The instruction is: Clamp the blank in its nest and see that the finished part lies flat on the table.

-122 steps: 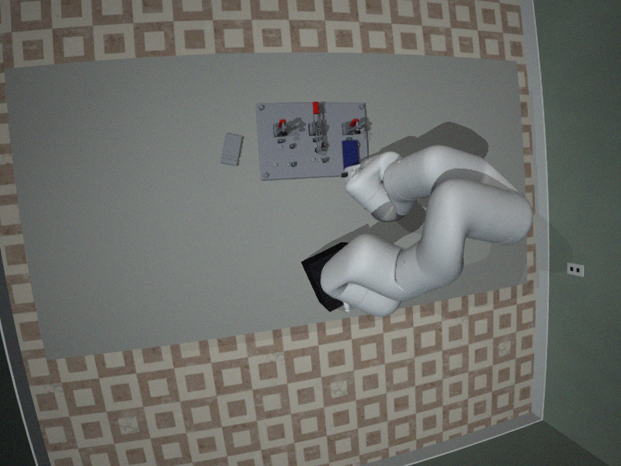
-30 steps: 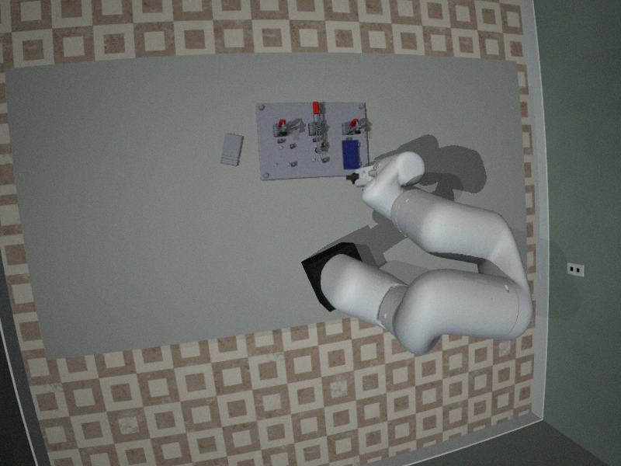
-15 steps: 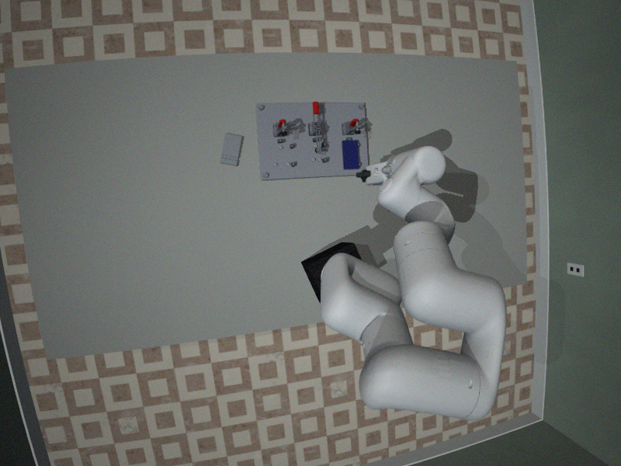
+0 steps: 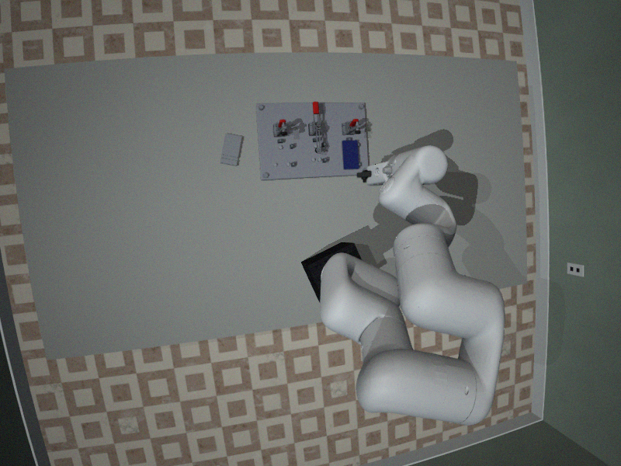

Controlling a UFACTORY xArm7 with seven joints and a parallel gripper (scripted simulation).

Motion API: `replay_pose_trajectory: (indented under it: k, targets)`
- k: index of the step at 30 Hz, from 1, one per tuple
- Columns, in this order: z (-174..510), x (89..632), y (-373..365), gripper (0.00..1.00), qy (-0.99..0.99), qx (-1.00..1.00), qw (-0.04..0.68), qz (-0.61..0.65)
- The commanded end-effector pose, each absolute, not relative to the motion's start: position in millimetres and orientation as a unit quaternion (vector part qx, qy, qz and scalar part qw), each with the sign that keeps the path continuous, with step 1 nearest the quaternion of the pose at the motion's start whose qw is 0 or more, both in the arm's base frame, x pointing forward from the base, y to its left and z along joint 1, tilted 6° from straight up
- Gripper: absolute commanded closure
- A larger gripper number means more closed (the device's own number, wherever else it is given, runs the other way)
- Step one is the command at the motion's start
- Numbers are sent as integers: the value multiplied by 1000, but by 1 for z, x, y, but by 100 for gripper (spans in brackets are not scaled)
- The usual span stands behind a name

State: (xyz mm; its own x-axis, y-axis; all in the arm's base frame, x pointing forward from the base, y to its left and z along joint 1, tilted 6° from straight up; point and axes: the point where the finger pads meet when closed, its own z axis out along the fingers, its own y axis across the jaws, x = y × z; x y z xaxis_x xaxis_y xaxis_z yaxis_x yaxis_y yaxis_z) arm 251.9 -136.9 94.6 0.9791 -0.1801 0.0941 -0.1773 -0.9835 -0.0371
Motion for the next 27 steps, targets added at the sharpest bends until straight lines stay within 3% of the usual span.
replay_pose_trajectory:
  k: [1,19,27]
  targets:
    - [96,253,-137,53,90,-995,14,-50]
    - [94,253,-137,53,90,-995,14,-50]
    - [62,256,-137,53,90,-995,14,-50]
